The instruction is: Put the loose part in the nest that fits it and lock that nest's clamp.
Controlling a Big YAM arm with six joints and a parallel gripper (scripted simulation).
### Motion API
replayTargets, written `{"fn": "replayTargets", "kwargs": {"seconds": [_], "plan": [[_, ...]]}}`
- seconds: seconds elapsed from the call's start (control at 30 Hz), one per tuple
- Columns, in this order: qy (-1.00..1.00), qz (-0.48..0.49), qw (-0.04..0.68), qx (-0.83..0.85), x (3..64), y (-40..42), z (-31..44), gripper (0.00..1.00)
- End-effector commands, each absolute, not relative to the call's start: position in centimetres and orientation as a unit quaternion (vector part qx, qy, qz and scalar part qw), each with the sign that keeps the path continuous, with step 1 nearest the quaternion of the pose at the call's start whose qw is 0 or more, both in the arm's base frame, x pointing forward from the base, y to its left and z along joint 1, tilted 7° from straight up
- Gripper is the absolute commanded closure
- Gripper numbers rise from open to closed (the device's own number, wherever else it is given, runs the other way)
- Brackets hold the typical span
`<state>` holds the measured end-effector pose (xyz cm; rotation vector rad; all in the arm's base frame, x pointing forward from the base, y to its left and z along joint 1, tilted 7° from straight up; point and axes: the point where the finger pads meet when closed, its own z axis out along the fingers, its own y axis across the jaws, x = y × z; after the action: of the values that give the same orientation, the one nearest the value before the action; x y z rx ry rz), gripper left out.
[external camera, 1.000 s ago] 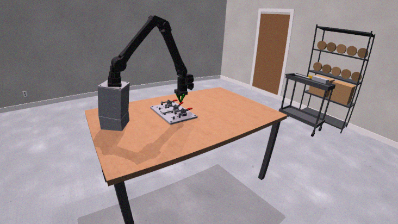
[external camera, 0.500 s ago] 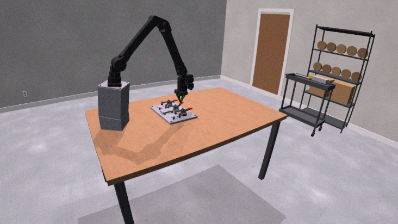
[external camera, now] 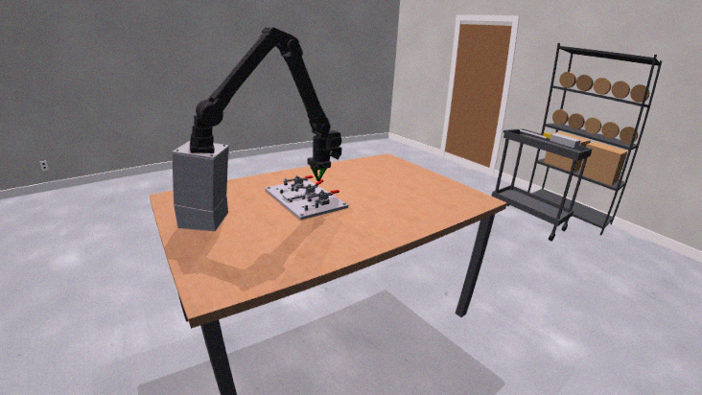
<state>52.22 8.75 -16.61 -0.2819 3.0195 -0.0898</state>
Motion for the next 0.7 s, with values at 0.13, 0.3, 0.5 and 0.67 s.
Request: {"fn": "replayTargets", "kwargs": {"seconds": [0.13, 0.3, 0.5, 0.67], "plan": [[0.994, -0.029, 0.057, -0.092, 53.1, 8.89, -17.26, 1.0], [0.994, -0.029, 0.057, -0.092, 53.1, 8.89, -17.26, 1.0], [0.993, -0.029, 0.063, -0.092, 53.56, 8.93, -17.24, 1.0], [0.994, -0.029, 0.058, -0.092, 53.24, 8.84, -17.41, 1.0]]}}
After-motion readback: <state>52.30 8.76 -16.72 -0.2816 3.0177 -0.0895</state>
